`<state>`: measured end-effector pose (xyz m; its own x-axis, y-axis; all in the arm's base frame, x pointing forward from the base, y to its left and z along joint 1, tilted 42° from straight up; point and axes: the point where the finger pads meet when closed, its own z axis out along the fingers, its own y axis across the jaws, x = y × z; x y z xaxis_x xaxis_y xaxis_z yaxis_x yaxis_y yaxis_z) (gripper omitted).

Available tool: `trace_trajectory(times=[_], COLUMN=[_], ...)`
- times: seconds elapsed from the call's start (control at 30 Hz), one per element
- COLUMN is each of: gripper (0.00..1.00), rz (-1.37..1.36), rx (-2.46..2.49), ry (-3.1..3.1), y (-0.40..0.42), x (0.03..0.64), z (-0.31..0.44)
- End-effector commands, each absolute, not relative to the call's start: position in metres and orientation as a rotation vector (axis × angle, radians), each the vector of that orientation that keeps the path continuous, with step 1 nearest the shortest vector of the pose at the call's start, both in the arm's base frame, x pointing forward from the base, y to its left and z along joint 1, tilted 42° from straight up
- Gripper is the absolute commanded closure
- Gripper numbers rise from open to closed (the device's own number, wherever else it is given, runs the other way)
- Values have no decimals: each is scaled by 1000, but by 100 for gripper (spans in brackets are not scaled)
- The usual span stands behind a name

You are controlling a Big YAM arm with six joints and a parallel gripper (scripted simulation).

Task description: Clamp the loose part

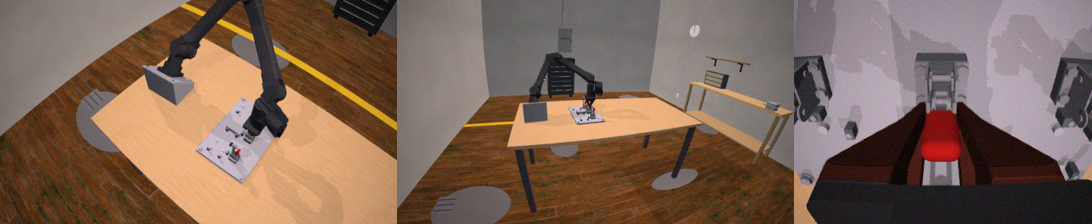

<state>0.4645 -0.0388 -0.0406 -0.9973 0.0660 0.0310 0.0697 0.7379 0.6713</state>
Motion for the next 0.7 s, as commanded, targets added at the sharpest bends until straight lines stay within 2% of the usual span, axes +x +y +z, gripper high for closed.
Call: trace_trajectory(times=[0.0, 0.67], gripper=[100, 100], rz=[-1118, -1121], rx=[-106, -92], ry=[-2932, -2950], y=[-38, -37], x=[482, 498], z=[-40, -42])
